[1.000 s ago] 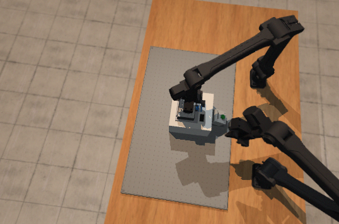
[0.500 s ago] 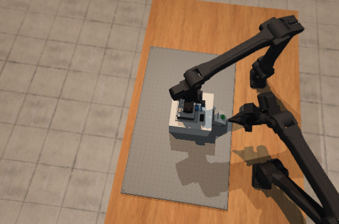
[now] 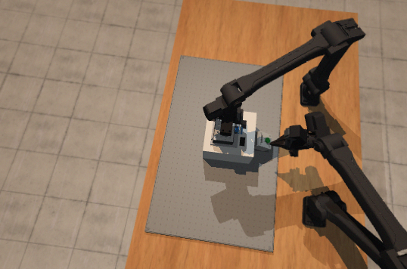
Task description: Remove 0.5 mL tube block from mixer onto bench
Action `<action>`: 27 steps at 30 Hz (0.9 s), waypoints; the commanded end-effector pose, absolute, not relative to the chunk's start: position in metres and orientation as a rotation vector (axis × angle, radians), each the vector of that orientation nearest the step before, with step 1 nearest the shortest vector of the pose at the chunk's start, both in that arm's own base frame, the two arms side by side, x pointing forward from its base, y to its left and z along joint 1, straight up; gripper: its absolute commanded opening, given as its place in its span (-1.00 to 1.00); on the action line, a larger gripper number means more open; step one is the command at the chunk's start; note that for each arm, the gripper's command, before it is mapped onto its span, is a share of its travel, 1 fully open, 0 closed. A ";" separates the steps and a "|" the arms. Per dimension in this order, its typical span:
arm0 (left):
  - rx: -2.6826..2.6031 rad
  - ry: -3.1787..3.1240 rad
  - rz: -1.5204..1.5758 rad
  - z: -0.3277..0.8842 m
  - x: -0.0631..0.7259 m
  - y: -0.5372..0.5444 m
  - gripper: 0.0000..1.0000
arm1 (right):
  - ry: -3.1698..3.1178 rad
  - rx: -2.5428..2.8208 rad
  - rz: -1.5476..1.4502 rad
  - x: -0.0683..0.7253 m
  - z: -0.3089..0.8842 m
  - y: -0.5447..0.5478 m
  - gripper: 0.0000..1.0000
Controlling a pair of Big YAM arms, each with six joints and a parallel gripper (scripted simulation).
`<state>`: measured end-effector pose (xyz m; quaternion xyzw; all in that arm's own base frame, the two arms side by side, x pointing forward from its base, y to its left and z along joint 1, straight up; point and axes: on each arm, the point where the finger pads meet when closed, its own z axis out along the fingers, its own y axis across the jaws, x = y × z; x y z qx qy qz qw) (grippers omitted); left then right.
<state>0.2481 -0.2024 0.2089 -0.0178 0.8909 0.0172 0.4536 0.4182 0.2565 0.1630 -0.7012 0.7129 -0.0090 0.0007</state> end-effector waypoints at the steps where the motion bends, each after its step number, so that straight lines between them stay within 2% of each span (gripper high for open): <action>1: -0.066 2.174 -0.014 0.233 0.258 -0.212 -1.00 | 2.212 -2.183 -0.034 0.429 0.179 0.266 -1.00; 27: -0.073 2.163 -0.009 0.235 0.309 -0.232 -1.00 | 2.212 -2.183 -0.034 0.429 0.179 0.266 -1.00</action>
